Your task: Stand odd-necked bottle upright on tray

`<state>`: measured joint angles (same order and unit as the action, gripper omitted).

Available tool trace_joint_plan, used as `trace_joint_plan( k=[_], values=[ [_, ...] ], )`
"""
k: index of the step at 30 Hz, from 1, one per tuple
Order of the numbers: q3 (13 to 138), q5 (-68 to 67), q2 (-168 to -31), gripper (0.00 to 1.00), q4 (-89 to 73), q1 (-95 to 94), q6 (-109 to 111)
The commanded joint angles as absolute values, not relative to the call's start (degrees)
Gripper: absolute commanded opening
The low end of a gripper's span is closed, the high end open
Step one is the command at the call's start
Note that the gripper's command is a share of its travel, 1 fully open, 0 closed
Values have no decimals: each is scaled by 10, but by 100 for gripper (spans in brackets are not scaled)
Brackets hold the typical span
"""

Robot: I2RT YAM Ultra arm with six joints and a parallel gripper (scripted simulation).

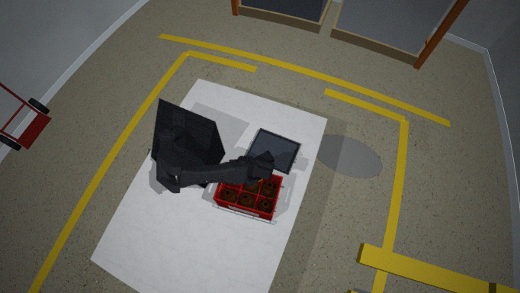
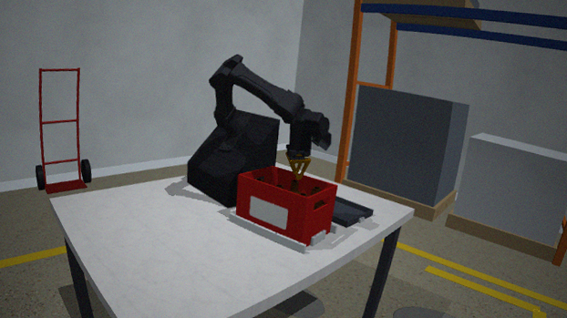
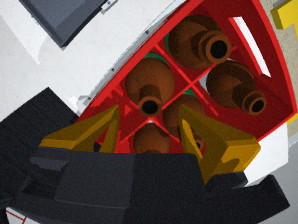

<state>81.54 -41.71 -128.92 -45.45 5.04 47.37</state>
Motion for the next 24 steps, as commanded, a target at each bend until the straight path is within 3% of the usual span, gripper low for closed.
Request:
trace_joint_plan(
  k=[1, 24],
  values=[
    [806, -413, -1295, 61, -442, 38, 479],
    [787, -414, -1304, 61, -401, 60, 503]
  ],
)
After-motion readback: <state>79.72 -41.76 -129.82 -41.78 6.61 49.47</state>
